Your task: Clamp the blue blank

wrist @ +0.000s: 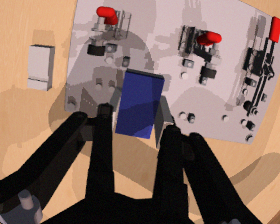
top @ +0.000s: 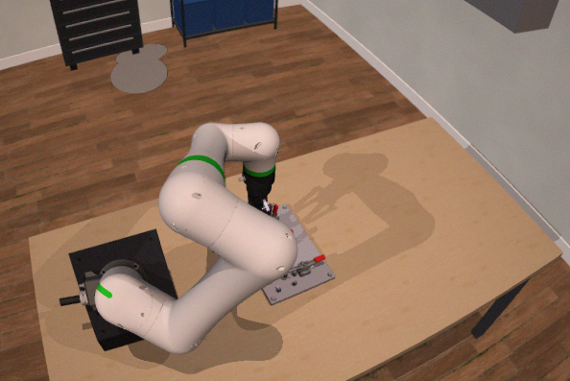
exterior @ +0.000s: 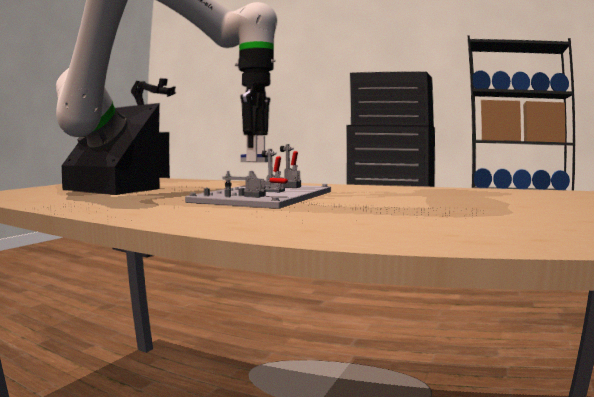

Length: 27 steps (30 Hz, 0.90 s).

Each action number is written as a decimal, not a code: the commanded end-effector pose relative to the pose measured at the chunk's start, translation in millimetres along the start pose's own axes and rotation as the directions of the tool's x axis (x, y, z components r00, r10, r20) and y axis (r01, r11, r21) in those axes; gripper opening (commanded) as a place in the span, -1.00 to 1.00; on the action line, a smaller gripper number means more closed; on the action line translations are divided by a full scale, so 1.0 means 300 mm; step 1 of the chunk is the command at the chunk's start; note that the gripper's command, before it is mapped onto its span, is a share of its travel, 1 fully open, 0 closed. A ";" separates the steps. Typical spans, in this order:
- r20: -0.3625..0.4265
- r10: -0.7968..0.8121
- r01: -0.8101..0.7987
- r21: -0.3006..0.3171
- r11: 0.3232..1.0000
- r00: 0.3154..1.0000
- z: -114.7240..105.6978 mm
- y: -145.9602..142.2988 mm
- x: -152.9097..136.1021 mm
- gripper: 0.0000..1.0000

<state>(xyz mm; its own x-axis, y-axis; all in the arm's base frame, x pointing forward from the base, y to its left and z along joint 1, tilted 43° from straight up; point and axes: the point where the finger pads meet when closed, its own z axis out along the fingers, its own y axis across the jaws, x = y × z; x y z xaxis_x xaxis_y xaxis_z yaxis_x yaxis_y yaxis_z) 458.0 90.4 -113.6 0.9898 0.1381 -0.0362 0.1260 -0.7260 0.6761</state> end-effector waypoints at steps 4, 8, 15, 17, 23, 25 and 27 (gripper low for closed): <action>0.002 0.001 -0.001 -0.001 1.000 1.000 0.004 -0.149 0.006 -1.00; 0.002 0.001 -0.001 -0.001 1.000 1.000 0.004 -0.165 0.006 -1.00; 0.002 0.001 -0.001 -0.001 1.000 1.000 0.005 -0.177 0.006 -1.00; 0.002 0.001 -0.001 -0.001 1.000 1.000 0.005 -0.177 0.006 -1.00; 0.002 0.001 -0.001 -0.001 1.000 1.000 0.005 -0.177 0.006 -1.00; 0.002 0.001 -0.001 -0.001 1.000 1.000 0.005 -0.177 0.006 -1.00; 0.002 0.001 -0.001 -0.001 1.000 1.000 0.005 -0.177 0.006 -1.00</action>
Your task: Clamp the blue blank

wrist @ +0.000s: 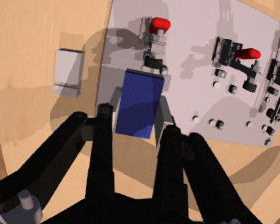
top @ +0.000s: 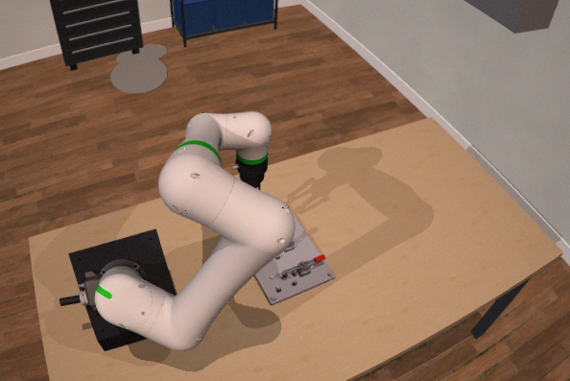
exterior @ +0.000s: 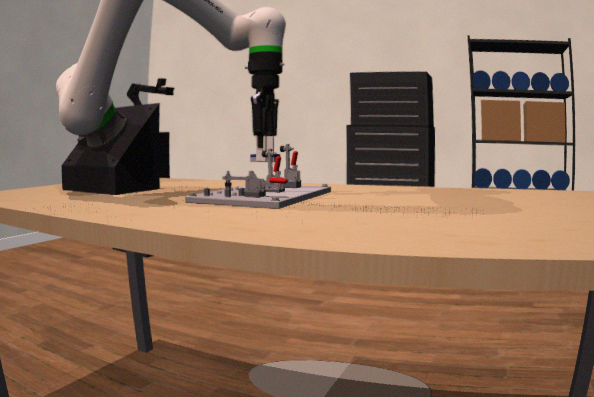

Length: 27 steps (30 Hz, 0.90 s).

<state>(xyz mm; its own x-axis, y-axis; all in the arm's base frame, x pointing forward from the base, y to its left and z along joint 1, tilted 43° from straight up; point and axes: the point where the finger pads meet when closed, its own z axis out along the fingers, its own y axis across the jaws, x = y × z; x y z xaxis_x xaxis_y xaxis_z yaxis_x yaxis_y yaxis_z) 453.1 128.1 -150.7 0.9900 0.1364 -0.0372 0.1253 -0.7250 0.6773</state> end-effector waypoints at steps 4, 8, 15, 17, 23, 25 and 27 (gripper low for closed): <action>0.000 0.000 0.000 0.000 1.000 1.000 0.007 -0.001 0.001 -1.00; 0.000 0.000 0.000 0.000 1.000 1.000 0.026 -0.001 0.003 -1.00; 0.000 0.000 0.000 0.000 1.000 1.000 0.059 -0.001 0.006 -1.00; 0.000 0.000 0.000 0.000 1.000 1.000 0.072 -0.001 0.008 -1.00; 0.000 0.000 0.000 0.000 1.000 1.000 0.097 -0.001 0.010 -1.00; 0.000 0.000 0.000 0.000 1.000 1.000 0.099 -0.001 0.010 -1.00; 0.000 0.000 0.000 0.000 1.000 1.000 0.099 -0.001 0.010 -1.00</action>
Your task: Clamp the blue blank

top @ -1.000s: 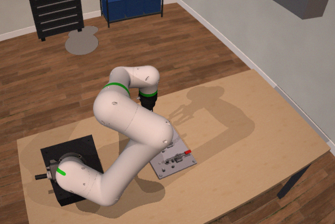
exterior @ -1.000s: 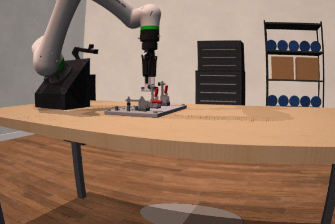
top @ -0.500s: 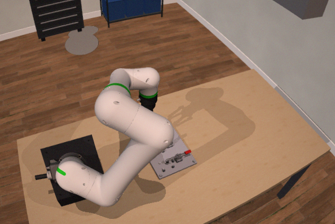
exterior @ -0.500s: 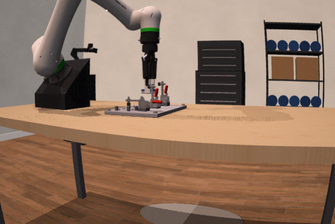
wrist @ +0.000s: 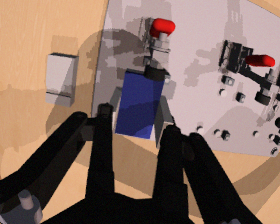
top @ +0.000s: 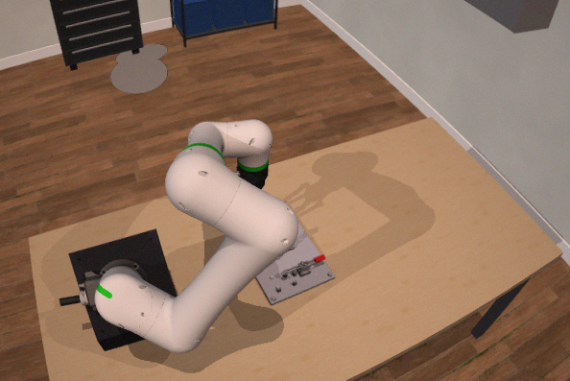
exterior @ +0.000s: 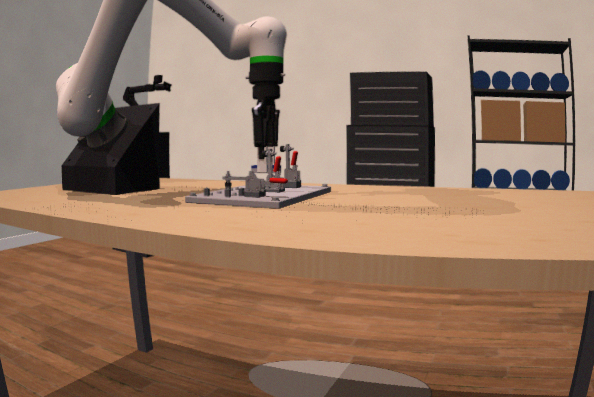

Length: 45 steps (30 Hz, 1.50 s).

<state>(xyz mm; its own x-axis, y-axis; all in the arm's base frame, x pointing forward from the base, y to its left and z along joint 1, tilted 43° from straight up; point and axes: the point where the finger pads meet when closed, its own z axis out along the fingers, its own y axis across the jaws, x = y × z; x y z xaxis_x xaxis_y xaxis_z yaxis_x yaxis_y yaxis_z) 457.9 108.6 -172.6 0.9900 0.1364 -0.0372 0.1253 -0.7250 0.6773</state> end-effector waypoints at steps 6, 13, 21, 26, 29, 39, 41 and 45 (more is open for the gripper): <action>0.000 0.000 0.000 0.000 1.000 1.000 0.001 0.000 0.001 -1.00; 0.000 0.000 0.000 0.000 1.000 1.000 0.001 0.000 0.001 -1.00; 0.000 0.000 0.000 0.000 1.000 1.000 0.007 0.000 0.001 -1.00; 0.000 0.000 0.000 0.000 1.000 1.000 0.021 0.000 0.001 -1.00; 0.000 0.000 0.000 0.000 1.000 1.000 0.032 -0.001 0.001 -1.00; 0.000 0.000 0.000 0.000 1.000 1.000 0.064 -0.001 0.001 -1.00; 0.000 0.000 0.000 0.000 1.000 1.000 0.070 -0.001 0.001 -1.00; 0.000 0.000 0.000 0.000 1.000 1.000 0.078 -0.001 0.001 -1.00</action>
